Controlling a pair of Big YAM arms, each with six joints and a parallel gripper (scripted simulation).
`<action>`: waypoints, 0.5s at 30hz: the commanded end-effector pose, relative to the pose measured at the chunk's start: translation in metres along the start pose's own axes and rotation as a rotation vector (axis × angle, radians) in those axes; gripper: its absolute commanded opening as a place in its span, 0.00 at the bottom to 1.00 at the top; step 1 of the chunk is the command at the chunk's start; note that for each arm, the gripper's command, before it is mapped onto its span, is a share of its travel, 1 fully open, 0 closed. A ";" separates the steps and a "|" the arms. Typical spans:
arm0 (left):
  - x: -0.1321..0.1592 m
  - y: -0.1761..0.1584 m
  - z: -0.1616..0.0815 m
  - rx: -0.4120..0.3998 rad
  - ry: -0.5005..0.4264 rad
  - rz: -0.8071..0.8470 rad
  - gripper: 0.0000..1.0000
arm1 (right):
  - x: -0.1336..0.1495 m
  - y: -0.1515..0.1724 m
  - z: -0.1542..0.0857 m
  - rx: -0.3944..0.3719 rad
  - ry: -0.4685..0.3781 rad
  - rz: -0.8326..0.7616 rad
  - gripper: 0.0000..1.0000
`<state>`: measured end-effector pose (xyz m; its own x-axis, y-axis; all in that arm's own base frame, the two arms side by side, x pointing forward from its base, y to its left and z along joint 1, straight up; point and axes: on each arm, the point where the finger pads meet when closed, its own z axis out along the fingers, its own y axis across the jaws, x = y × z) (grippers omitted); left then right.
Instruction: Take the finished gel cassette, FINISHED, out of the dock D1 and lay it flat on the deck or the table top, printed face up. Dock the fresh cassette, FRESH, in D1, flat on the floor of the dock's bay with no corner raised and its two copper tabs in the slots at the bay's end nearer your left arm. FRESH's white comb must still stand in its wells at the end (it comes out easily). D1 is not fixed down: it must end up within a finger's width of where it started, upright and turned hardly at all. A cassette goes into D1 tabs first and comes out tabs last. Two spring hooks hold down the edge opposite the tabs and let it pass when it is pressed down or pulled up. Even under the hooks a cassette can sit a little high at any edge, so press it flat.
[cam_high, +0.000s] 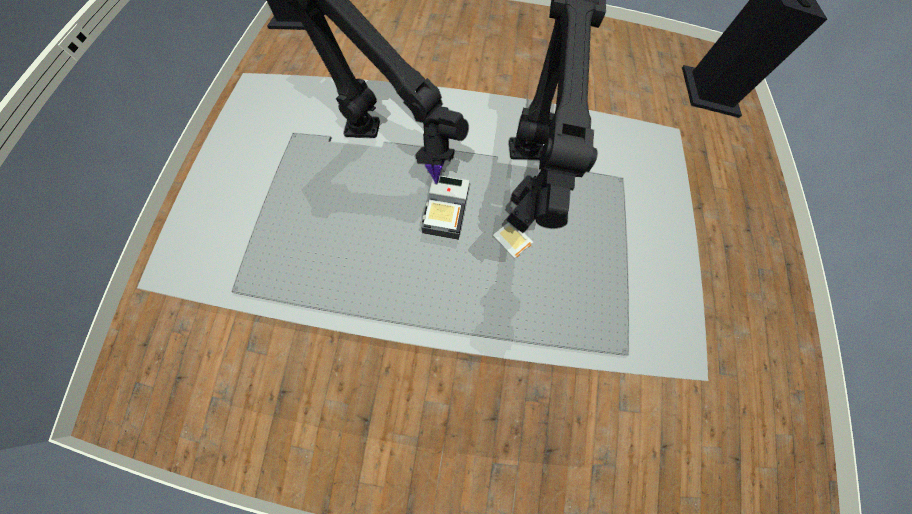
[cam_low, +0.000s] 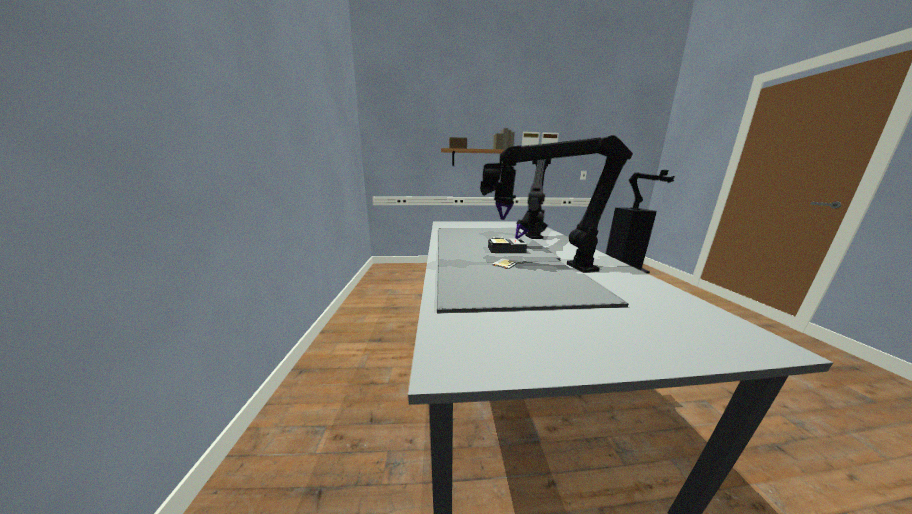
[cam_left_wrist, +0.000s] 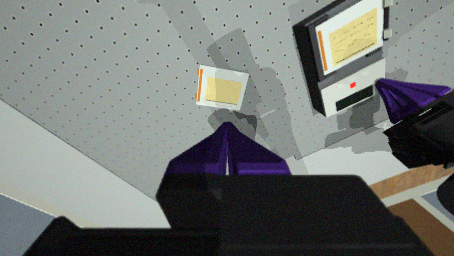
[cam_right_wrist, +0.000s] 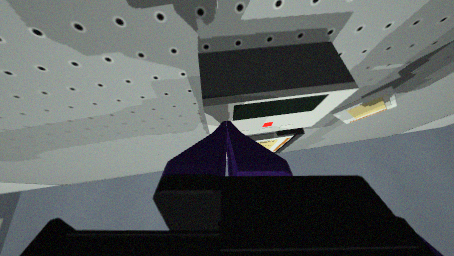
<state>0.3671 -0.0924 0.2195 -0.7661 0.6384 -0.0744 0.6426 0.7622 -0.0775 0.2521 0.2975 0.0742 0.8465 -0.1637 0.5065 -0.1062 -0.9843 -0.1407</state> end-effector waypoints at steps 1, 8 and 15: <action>0.000 0.003 -0.018 -0.016 -0.024 0.007 0.00 | -0.042 0.042 0.038 -0.120 -0.095 -0.069 0.00; 0.001 0.003 -0.020 -0.016 -0.024 0.007 0.00 | -0.042 0.042 0.038 -0.120 -0.095 -0.069 0.00; -0.007 -0.008 -0.013 0.002 -0.035 0.105 0.00 | -0.042 0.042 0.038 -0.120 -0.095 -0.069 0.00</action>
<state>0.3629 -0.0920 0.2237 -0.7484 0.6584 -0.0798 0.6632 0.7438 -0.0832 0.2521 0.2975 0.0742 0.8465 -0.1637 0.5065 -0.1062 -0.9843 -0.1407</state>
